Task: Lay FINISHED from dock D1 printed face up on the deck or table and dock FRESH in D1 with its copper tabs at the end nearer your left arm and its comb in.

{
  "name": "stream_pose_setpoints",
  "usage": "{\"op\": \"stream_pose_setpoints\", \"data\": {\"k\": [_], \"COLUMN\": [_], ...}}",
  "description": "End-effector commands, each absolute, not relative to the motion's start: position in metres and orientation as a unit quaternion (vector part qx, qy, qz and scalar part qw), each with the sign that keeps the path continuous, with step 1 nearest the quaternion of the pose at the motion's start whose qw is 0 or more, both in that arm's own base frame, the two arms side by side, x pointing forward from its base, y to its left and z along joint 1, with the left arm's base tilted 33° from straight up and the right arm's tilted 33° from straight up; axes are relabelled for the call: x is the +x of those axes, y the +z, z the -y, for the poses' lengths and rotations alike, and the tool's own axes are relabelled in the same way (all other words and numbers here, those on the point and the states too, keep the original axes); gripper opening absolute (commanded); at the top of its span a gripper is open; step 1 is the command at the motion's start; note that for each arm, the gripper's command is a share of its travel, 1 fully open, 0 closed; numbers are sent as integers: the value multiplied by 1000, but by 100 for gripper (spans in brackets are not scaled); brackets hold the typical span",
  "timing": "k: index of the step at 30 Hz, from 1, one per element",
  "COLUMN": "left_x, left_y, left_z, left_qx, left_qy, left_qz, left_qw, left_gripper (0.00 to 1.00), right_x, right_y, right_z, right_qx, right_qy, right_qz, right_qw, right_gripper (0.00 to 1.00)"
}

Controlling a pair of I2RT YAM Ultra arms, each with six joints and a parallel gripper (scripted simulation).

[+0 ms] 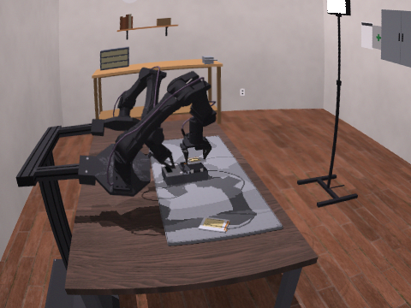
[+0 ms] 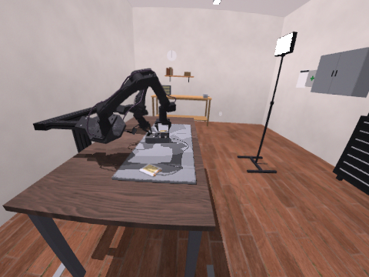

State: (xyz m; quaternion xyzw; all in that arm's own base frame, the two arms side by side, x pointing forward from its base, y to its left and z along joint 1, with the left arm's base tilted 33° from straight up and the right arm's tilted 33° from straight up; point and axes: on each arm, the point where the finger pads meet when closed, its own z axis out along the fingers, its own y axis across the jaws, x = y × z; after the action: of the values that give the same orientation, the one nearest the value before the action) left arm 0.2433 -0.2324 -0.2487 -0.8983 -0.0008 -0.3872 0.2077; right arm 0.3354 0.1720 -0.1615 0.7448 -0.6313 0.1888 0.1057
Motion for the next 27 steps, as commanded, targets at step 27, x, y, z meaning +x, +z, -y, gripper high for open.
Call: {"op": "stream_pose_setpoints", "data": {"k": [27], "left_x": [211], "left_y": [-288], "left_z": [177], "left_qx": [-914], "left_qy": [-305], "left_qz": [-22], "left_qw": [268], "left_gripper": [0], "right_x": [331], "right_y": [-173], "right_z": [-163], "right_qx": [751], "right_qy": [186], "right_qz": [625], "right_qw": [107], "right_gripper": [0]}}
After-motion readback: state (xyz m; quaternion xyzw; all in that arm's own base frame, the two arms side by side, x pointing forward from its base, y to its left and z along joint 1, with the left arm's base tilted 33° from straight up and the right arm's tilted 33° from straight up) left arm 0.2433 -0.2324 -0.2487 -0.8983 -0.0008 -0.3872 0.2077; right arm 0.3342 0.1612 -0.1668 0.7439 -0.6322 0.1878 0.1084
